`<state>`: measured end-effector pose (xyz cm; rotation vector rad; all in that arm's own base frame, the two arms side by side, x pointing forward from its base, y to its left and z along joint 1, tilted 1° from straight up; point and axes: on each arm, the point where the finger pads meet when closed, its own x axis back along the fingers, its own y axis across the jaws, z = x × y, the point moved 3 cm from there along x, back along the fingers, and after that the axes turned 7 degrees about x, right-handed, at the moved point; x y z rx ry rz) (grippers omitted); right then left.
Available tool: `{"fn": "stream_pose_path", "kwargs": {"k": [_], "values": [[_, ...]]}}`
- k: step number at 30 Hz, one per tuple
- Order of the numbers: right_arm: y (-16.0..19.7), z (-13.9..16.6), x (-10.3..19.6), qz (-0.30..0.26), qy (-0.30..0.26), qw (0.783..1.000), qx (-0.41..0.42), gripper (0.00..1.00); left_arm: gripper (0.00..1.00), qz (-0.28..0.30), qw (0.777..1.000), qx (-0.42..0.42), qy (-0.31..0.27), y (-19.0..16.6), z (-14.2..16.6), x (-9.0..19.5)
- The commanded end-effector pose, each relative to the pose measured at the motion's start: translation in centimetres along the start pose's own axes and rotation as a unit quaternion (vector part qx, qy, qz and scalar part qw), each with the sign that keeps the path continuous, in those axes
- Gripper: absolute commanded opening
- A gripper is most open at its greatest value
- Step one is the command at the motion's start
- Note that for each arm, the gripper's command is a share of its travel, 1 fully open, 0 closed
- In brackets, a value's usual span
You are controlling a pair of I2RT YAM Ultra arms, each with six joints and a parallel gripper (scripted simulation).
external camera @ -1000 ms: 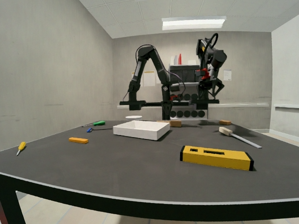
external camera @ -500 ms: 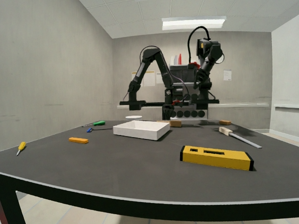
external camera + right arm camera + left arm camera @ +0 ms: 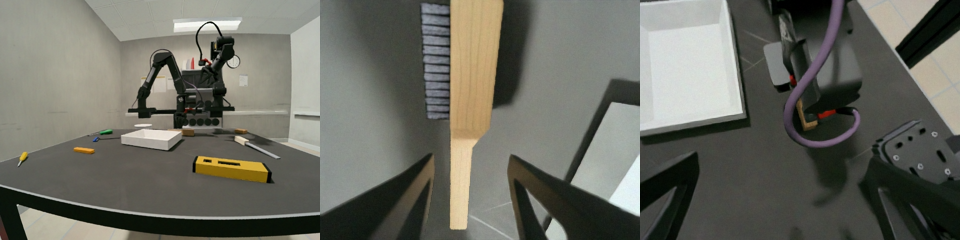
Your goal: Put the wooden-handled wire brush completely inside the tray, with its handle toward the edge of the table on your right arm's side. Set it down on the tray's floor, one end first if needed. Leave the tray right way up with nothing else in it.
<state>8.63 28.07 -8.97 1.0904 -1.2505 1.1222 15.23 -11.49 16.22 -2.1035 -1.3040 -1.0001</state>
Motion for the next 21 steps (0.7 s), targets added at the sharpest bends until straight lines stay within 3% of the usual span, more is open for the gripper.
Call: {"fn": "stream_pose_path", "kwargs": {"k": [1, 21], "values": [[0.1, -1.2, 0.7, 0.005, -0.014, 1.0, 0.009, 0.49, 1.0, -0.006, 0.999, -0.031, -0.011, -0.1, -1.5, 0.9], [0.1, -2.0, -2.0, 0.006, -0.02, 1.0, 0.007, 0.49, 1.0, -0.006, 0.999, -0.031, -0.011, -0.1, -1.5, 0.9]]}}
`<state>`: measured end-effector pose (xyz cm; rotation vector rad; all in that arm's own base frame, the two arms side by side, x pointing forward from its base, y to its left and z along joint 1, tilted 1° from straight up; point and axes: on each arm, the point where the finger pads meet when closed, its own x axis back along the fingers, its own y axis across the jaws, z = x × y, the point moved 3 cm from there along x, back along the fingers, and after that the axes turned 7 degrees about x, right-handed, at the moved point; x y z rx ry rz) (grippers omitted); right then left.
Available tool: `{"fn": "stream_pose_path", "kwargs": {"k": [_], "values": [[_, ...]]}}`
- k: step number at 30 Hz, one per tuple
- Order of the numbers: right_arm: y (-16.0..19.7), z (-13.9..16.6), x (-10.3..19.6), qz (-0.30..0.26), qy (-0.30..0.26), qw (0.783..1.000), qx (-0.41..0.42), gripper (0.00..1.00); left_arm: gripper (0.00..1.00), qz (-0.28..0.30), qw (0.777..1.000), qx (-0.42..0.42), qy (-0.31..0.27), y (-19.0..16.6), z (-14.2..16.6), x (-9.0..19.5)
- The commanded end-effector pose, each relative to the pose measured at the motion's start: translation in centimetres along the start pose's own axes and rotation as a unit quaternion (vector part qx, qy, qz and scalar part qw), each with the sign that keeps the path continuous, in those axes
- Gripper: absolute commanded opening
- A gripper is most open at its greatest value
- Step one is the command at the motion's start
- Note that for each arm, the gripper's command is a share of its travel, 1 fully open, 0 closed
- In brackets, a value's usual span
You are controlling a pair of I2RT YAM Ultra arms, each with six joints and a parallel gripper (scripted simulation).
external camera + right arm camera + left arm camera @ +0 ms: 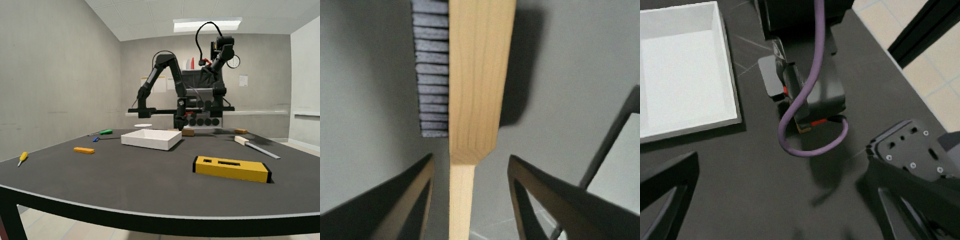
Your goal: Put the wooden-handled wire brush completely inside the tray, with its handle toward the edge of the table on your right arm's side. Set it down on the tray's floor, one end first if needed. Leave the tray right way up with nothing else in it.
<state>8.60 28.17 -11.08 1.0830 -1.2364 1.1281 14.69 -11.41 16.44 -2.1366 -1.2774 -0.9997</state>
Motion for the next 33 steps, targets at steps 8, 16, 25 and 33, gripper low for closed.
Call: {"fn": "stream_pose_path", "kwargs": {"k": [8, 16, 25, 33], "values": [[0.0, -1.9, -0.8, 0.007, -0.027, 1.0, 0.006, 0.49, 1.0, -0.011, 1.0, -0.012, -0.008, 0.3, -1.0, 0.6], [0.0, -1.9, -1.8, 0.007, -0.027, 1.0, 0.006, 0.49, 1.0, -0.011, 1.0, -0.012, -0.008, 0.3, -1.0, 0.6], [0.0, -1.6, -1.5, 0.007, -0.029, 1.0, 0.006, 0.33, 1.0, -0.011, 1.0, -0.012, -0.008, 0.3, -1.0, 0.6], [0.0, -1.4, -1.4, 0.007, -0.031, 0.999, 0.006, 0.21, 1.0, -0.011, 1.0, -0.012, -0.008, 0.3, -1.0, 0.6]]}}
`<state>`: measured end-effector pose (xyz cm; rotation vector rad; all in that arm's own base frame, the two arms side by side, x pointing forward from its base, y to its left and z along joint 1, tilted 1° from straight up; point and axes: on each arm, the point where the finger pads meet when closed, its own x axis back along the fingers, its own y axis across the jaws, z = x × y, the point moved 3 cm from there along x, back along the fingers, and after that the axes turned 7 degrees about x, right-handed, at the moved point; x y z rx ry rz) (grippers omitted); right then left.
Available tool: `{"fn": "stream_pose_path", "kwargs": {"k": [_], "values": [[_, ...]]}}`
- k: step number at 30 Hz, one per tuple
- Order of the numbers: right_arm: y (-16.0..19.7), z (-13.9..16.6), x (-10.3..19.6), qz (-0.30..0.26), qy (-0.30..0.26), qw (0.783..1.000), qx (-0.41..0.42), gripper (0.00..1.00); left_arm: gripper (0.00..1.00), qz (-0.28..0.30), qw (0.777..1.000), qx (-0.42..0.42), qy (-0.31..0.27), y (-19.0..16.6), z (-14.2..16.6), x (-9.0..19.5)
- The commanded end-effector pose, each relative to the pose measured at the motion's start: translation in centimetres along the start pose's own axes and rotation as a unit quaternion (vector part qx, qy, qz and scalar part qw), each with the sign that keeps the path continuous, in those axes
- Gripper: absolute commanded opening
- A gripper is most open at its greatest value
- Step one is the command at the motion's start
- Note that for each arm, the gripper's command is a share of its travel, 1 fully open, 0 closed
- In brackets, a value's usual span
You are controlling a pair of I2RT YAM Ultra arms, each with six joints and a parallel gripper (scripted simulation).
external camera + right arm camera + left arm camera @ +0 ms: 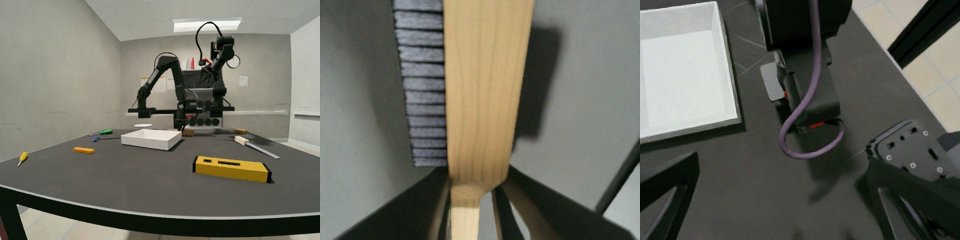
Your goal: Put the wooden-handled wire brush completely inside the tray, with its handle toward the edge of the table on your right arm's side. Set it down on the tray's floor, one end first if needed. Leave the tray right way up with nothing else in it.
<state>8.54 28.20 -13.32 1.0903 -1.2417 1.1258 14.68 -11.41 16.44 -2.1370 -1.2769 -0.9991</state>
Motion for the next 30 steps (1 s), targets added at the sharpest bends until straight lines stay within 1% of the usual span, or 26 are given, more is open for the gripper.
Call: {"fn": "stream_pose_path", "kwargs": {"k": [1, 2, 4, 5, 6, 7, 9, 13, 15, 17, 19, 21, 22, 23, 24, 26, 27, 30], "values": [[0.0, -1.0, 0.7, 0.007, -0.024, 1.0, 0.005, 0.2, 1.0, -0.012, 1.0, -0.012, -0.008, 0.3, -1.0, 0.6], [0.1, -0.5, 0.8, 0.006, -0.015, 1.0, 0.005, 0.09, 1.0, -0.012, 1.0, -0.012, -0.008, 0.3, -1.0, 0.6], [0.1, -0.5, 0.8, 0.006, -0.015, 1.0, 0.005, 0.09, 1.0, -0.012, 1.0, -0.012, -0.008, 0.3, -1.0, 0.6], [0.1, -0.5, 1.0, 0.006, -0.015, 1.0, 0.005, 0.0, 1.0, -0.012, 1.0, -0.012, -0.008, 0.3, -1.0, 0.6], [0.1, -0.2, 1.4, 0.004, -0.008, 1.0, 0.005, 0.11, 1.0, -0.012, 1.0, -0.012, -0.008, 0.3, -1.0, 0.6], [0.1, -0.1, 1.8, 0.004, -0.008, 1.0, 0.005, 0.18, 1.0, -0.012, 1.0, -0.012, -0.008, 0.3, -1.0, 0.6], [0.2, -0.1, 2.7, 0.004, -0.008, 1.0, 0.005, 0.18, 1.0, -0.012, 1.0, -0.012, -0.008, 0.3, -1.0, 0.6], [0.1, -0.8, 5.5, 0.006, -0.018, 1.0, 0.005, 0.18, 1.0, -0.012, 1.0, -0.012, -0.008, 0.3, -1.0, 0.6], [0.1, -0.6, 5.7, 0.005, -0.014, 1.0, 0.005, 0.18, 1.0, -0.012, 1.0, -0.012, -0.008, 0.3, -1.0, 0.6], [0.2, -0.1, 6.0, 0.003, -0.001, 1.0, 0.005, 0.18, 1.0, -0.012, 1.0, -0.012, -0.008, 0.3, -1.0, 0.6], [0.3, 0.8, 6.9, 0.0, 0.019, 1.0, 0.004, 0.18, 1.0, -0.012, 1.0, -0.012, -0.008, 0.3, -1.0, 0.6], [0.3, 0.8, 6.9, 0.0, 0.019, 1.0, 0.004, 0.18, 1.0, -0.012, 1.0, -0.012, -0.008, 0.3, -1.0, 0.6], [0.4, 0.7, 7.8, -0.001, 0.015, 1.0, 0.02, 0.18, 1.0, -0.012, 1.0, -0.012, -0.008, 0.3, -1.0, 0.6], [-0.3, -0.1, 8.4, 0.002, -0.008, 1.0, 0.026, 0.18, 1.0, -0.012, 1.0, -0.012, -0.008, 0.3, -1.0, 0.6], [-0.9, 0.3, 8.7, 0.001, -0.014, 0.999, 0.034, 0.18, 1.0, -0.012, 1.0, -0.012, -0.008, 0.3, -1.0, 0.6], [-3.0, 1.7, 8.9, 0.002, -0.018, 0.999, 0.041, 0.18, 1.0, -0.021, 1.0, -0.012, -0.004, 0.5, -1.1, 1.0], [-4.1, 2.5, 9.0, 0.003, -0.017, 0.999, 0.04, 0.18, 1.0, -0.026, 1.0, -0.006, -0.002, 0.8, -1.0, 0.7], [-6.4, 4.2, 9.0, 0.001, -0.015, 0.999, 0.035, 0.18, 1.0, -0.053, 0.998, 0.034, 0.005, 1.3, -0.7, 0.4]]}}
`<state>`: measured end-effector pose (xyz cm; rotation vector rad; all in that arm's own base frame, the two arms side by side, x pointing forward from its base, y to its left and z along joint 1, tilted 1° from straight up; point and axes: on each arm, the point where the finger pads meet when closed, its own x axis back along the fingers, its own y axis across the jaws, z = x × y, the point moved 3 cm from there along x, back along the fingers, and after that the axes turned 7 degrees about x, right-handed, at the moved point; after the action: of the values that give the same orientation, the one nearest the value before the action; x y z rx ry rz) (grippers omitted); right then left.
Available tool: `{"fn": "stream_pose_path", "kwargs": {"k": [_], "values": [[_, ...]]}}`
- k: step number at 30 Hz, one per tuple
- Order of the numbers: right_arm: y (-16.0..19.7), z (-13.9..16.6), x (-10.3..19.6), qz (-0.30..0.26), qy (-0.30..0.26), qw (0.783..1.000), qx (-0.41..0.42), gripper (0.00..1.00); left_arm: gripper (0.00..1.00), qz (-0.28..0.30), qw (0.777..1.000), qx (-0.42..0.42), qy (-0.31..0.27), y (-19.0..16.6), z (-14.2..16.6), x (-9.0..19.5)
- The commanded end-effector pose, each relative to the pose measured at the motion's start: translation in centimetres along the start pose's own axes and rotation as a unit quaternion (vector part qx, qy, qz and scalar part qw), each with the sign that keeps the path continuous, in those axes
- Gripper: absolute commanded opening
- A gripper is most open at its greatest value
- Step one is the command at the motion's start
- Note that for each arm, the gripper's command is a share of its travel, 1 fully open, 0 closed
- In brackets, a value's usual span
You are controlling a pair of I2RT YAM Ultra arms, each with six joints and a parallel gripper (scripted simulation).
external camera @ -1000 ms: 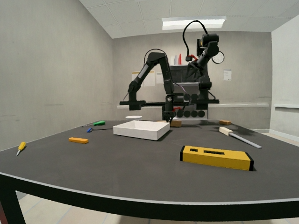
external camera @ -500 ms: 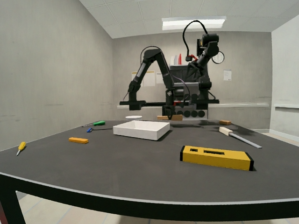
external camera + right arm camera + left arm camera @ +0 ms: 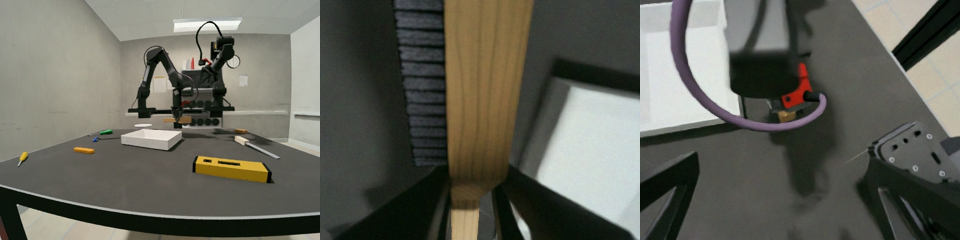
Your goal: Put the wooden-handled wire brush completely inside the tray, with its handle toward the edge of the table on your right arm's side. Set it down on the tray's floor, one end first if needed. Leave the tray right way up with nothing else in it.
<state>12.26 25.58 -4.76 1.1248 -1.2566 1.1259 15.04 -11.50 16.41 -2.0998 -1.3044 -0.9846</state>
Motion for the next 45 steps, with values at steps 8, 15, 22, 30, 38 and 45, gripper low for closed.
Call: {"fn": "stream_pose_path", "kwargs": {"k": [8, 15, 22, 30, 38, 45], "values": [[-8.5, 6.1, 0.8, -0.006, 0.006, 1.0, -0.004, 0.18, 1.0, -0.16, 0.98, 0.122, 0.002, 1.4, -1.1, -0.2], [-12.6, 9.4, 0.6, -0.012, 0.012, 0.999, -0.034, 0.18, 1.0, -0.254, 0.947, 0.189, -0.047, 0.9, -1.8, -0.7], [-15.1, 11.3, 0.7, -0.011, 0.01, 0.998, -0.06, 0.18, 1.0, -0.313, 0.914, 0.232, -0.115, 0.3, -2.4, -1.1], [-15.7, 11.5, 0.8, -0.008, 0.008, 0.997, -0.072, 0.18, 1.0, -0.346, 0.885, 0.255, -0.178, 0.0, -3.1, -1.5], [-15.7, 11.0, 0.6, -0.013, 0.006, 0.998, -0.069, 0.18, 1.0, -0.342, 0.889, 0.252, -0.173, -0.3, -2.9, -1.9], [-16.2, 11.1, -2.2, -0.007, 0.001, 0.998, -0.068, 0.18, 1.0, -0.342, 0.889, 0.252, -0.173, -0.3, -2.9, -1.9]]}}
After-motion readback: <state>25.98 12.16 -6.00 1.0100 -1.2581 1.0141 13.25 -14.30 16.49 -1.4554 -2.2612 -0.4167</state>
